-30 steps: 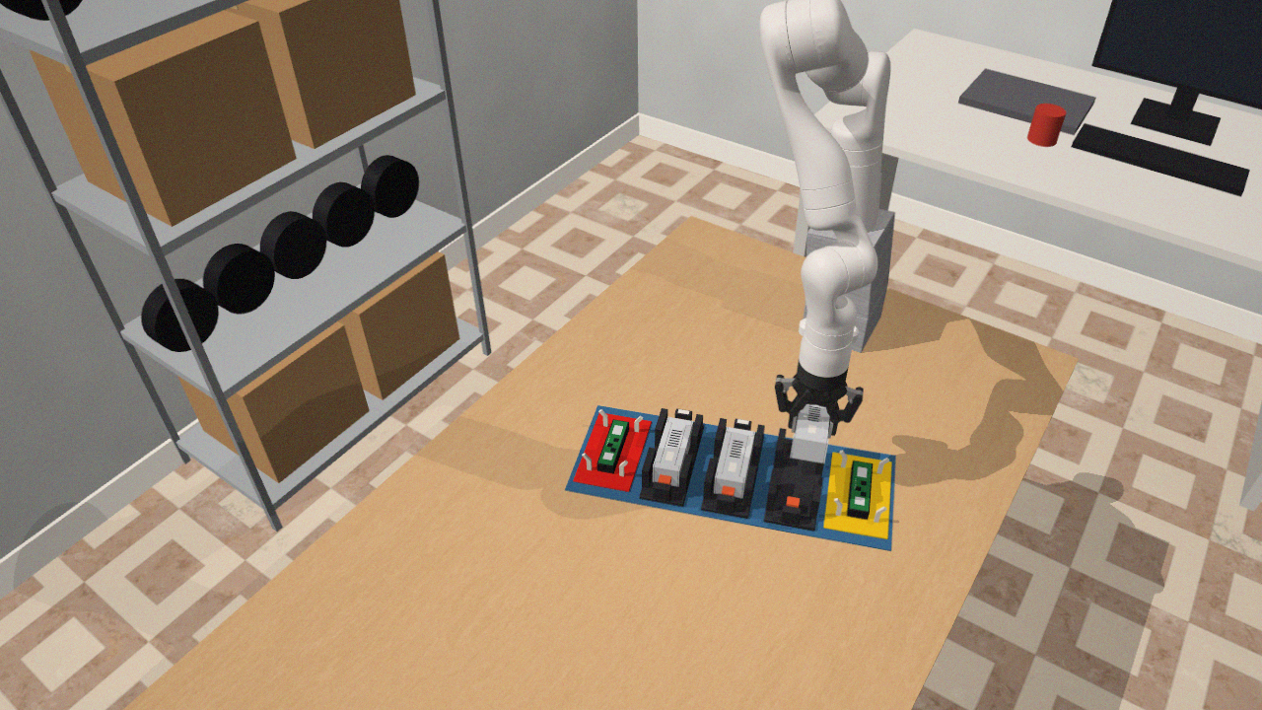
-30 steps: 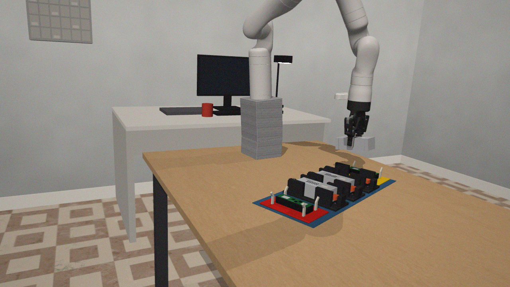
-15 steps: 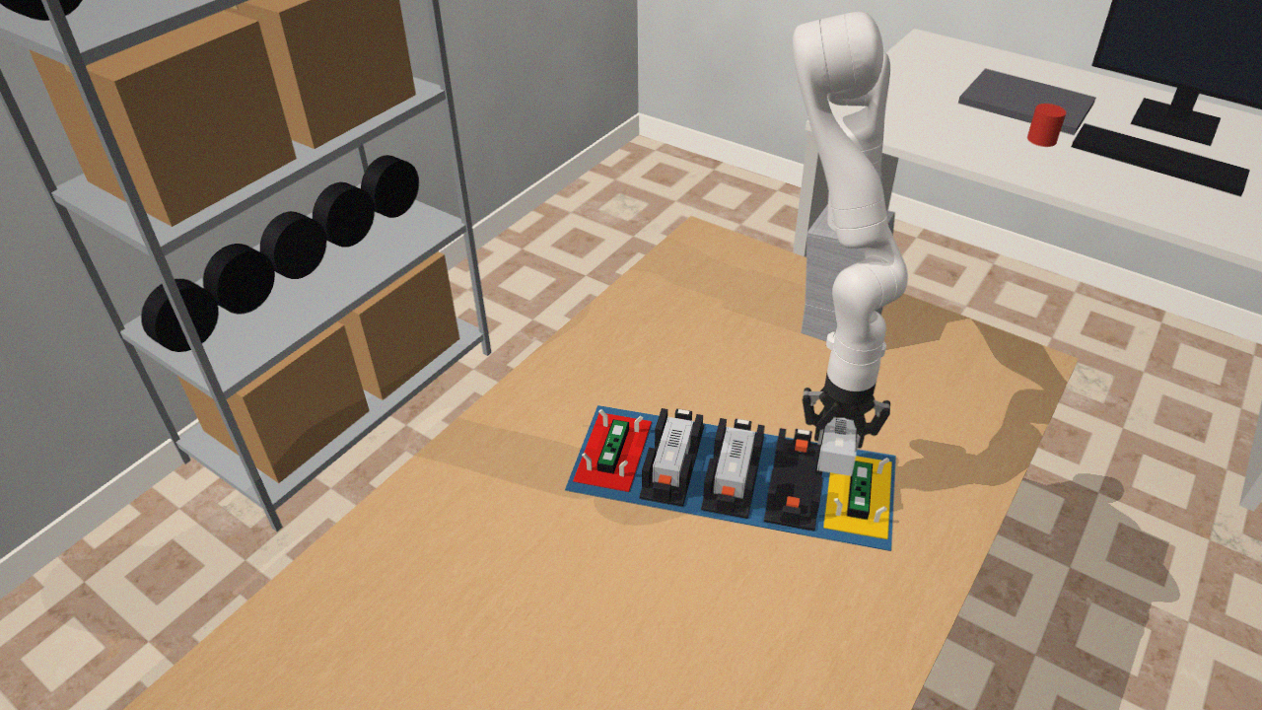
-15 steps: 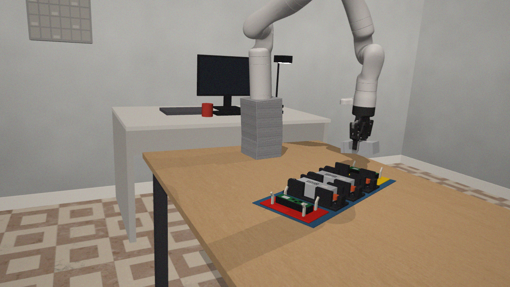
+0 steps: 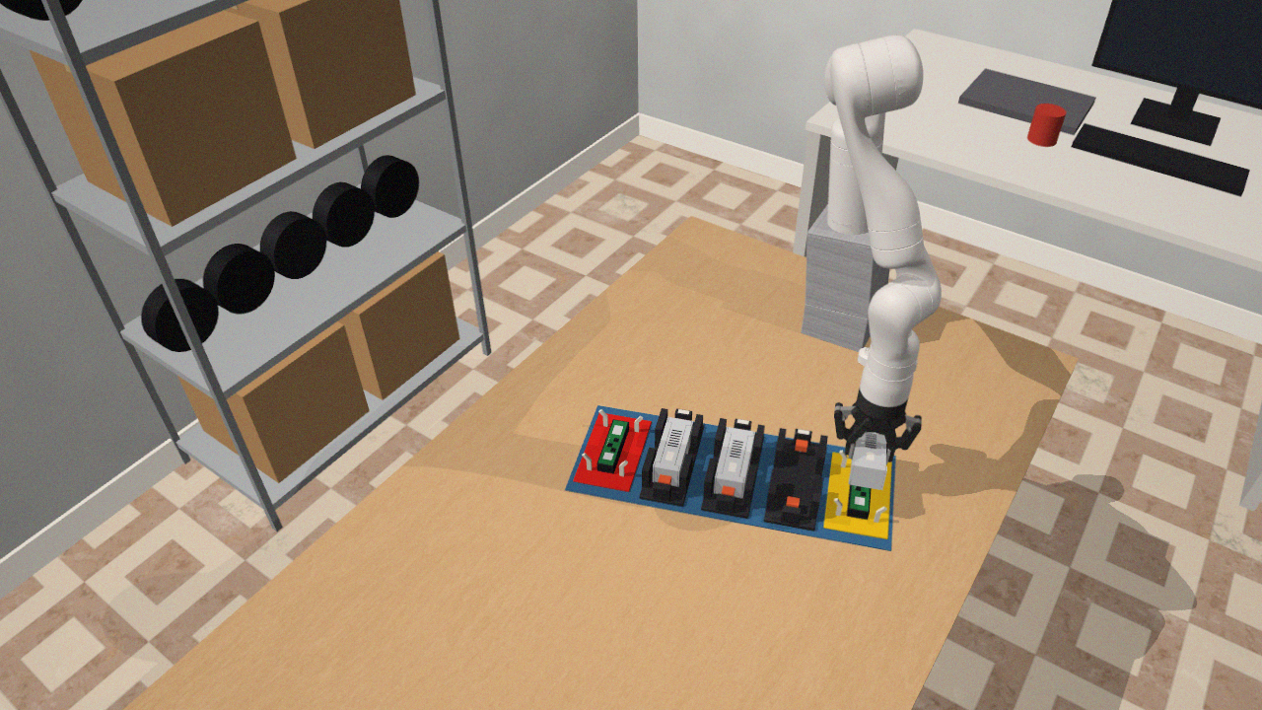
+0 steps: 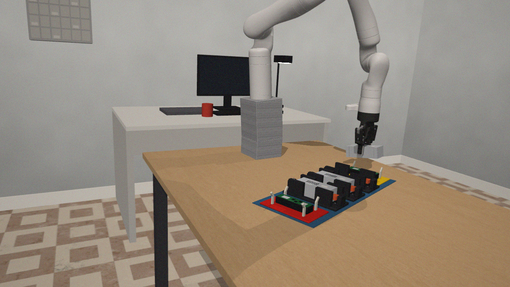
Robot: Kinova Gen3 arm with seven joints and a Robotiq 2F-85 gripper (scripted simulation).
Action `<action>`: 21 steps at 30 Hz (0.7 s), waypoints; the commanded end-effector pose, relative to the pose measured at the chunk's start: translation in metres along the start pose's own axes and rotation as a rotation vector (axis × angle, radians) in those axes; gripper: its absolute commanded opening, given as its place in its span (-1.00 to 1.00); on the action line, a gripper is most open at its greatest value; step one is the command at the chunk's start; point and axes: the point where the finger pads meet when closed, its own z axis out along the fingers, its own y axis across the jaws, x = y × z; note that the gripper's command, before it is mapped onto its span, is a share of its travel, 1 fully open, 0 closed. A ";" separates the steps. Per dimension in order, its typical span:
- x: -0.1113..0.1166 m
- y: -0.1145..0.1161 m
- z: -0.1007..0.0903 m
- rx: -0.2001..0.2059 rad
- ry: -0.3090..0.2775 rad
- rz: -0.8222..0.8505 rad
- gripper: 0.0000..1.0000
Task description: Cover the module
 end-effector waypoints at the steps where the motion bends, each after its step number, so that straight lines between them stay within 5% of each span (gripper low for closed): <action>1: -0.001 0.000 0.001 0.000 -0.002 0.000 -1.00; 21: -0.002 0.000 0.019 -0.001 -0.002 0.000 -1.00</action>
